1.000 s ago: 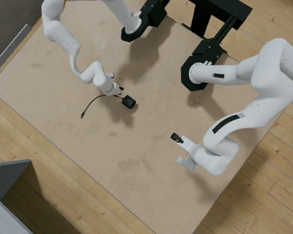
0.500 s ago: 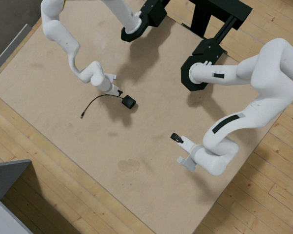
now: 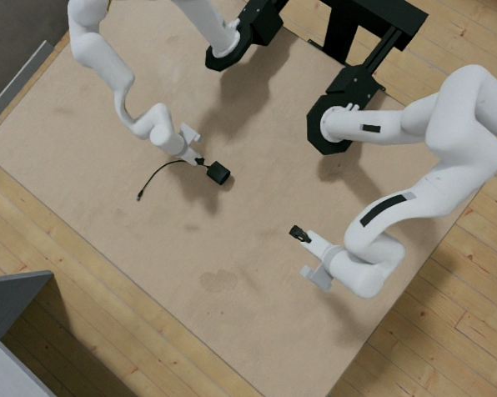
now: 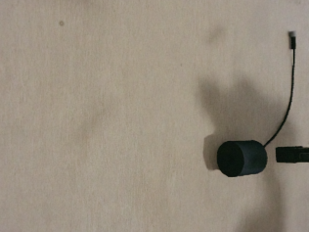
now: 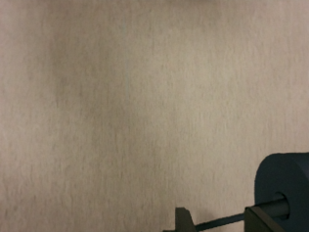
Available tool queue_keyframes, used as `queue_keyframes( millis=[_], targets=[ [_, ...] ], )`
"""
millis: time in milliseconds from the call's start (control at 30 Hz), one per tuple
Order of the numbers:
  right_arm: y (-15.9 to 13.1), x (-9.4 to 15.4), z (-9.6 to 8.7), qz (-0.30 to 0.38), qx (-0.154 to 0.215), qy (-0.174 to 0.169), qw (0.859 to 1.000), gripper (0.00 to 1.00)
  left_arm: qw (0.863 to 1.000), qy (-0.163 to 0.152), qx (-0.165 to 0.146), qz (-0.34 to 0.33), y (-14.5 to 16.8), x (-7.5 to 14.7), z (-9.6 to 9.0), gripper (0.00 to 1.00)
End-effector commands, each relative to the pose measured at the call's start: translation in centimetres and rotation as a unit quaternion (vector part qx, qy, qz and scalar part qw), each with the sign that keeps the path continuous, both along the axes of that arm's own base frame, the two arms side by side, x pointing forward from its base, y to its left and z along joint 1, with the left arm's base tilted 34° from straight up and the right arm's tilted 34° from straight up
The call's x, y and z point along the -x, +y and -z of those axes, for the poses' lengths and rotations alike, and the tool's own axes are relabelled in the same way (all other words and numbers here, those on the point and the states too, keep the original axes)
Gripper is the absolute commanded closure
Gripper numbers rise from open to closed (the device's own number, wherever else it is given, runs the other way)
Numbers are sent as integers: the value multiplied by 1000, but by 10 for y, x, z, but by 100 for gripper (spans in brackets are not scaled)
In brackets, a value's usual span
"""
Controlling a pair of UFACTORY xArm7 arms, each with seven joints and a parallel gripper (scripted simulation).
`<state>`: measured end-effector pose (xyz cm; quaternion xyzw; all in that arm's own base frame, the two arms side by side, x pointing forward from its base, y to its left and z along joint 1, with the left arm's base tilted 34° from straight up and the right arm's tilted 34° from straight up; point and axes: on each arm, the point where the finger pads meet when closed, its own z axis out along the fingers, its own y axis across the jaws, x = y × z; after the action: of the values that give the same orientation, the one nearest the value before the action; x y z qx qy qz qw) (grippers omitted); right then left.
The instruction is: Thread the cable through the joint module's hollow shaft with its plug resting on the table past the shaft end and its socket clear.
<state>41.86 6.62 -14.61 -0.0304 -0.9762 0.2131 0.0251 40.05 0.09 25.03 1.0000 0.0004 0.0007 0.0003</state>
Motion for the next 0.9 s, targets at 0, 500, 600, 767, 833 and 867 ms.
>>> queue_keyframes(
  millis=[0, 500, 600, 767, 833, 867],
  targets=[
    [2, -2, -1, 66, -3, -37, 997, 65, 1000, -2, -1, 1, -1, -1, -2, 0],
    [0, -6, -1, 257, -11, -112, 960, 65, 1000, -2, -1, 1, -1, -1, -2, 0],
    [-1, -7, -1, 306, -12, -130, 943, 65, 1000, -2, -1, 1, -1, -1, -2, 0],
    [-2, -9, -2, 375, -14, -155, 914, 65, 1000, -2, -1, 1, -1, -1, -2, 0],
    [-3, -9, -2, 406, -14, -166, 899, 65, 1000, -2, -1, 1, -1, -1, -2, 0],
    [-3, -10, -2, 421, -15, -171, 891, 65, 1000, -2, -1, 1, -1, -1, -2, 0]
  ],
)
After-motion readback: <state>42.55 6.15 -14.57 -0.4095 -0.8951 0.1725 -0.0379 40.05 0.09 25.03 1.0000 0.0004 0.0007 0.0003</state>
